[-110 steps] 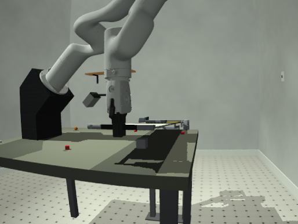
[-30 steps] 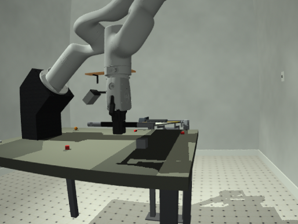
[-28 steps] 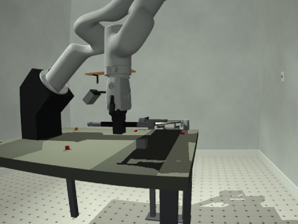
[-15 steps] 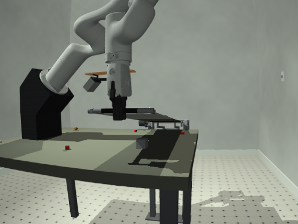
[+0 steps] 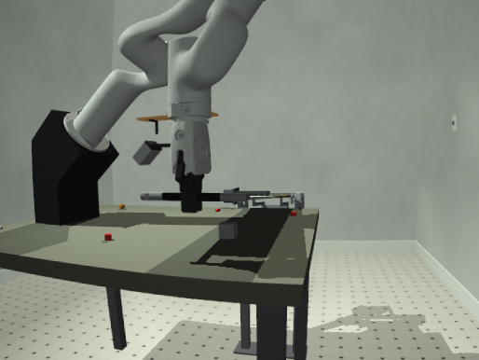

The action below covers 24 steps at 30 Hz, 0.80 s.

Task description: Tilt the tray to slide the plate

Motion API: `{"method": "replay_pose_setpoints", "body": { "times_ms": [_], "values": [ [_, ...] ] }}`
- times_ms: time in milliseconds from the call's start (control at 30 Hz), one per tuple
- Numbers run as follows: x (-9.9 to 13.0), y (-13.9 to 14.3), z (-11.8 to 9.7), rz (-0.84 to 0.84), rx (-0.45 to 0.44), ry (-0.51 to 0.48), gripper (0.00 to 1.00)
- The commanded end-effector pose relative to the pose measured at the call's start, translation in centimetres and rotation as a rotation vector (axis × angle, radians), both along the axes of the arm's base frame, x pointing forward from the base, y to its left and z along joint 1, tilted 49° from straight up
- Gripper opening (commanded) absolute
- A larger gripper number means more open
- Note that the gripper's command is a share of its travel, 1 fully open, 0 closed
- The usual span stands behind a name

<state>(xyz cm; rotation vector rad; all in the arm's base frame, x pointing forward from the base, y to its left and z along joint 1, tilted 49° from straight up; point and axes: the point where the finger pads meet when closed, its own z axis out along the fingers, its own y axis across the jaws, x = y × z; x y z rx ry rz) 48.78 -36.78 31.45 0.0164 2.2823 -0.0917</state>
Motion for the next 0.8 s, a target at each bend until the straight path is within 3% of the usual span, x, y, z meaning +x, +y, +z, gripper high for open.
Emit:
{"method": "replay_pose_setpoints", "body": {
  "times_ms": [0,267,467,633,767],
  "values": [
    [-0.2,0.0,0.2,-0.001,-0.001,-0.001,0.00],
    [-0.5,0.1,0.5,-0.001,-0.001,-0.001,0.00],
    [-5.1,1.4,4.4,-0.001,-0.001,-0.001,0.00],
    [-1.0,0.2,0.9,-0.001,-0.001,-0.001,0.00],
    [-0.7,0.1,0.7,-0.001,-0.001,-0.001,0.00]
  ]
}}
